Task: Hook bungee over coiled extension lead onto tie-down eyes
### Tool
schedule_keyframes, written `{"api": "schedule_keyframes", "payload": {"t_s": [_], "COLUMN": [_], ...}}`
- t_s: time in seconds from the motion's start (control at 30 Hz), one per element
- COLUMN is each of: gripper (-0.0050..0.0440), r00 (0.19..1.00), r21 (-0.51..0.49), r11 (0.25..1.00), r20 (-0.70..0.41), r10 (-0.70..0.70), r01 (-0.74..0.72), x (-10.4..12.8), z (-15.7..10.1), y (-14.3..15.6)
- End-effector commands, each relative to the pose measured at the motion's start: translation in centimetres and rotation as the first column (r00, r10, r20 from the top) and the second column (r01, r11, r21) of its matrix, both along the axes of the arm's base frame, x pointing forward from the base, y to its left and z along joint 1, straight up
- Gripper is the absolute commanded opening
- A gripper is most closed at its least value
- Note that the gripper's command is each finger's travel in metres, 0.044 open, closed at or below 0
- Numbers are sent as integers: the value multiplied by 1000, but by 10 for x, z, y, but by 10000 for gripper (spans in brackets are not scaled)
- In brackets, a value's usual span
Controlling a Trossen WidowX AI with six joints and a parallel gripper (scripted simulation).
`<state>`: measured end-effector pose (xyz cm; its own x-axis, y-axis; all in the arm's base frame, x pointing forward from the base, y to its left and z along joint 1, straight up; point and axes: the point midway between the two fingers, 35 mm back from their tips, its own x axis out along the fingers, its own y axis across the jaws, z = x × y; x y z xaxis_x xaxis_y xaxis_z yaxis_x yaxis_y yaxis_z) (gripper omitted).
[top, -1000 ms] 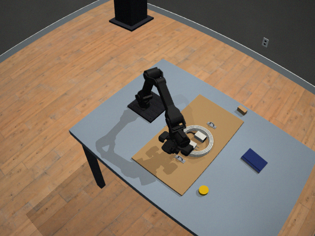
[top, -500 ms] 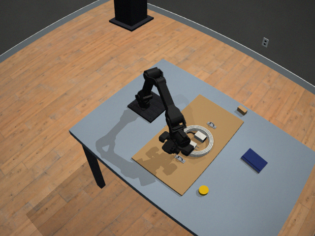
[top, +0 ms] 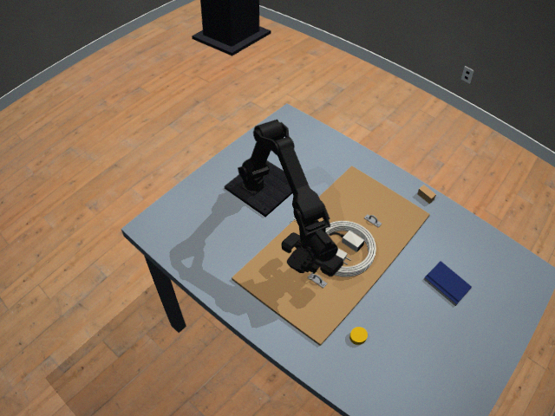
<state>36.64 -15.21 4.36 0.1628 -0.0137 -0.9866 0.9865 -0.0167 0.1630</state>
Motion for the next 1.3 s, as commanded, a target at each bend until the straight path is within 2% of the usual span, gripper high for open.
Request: {"api": "schedule_keyframes", "payload": {"t_s": [0.0, 1.03, 1.27], "gripper": [-50, -50, -50], "r00": [1000, 1000, 999], "r21": [-13, -13, -15], "r11": [1000, 1000, 1000], "r20": [28, 30, 41], "r10": [0, 3, 2], "r01": [0, -2, -1], "x": [5, 12, 11], "z": [10, 6, 12], "y": [-2, 4, 3]}}
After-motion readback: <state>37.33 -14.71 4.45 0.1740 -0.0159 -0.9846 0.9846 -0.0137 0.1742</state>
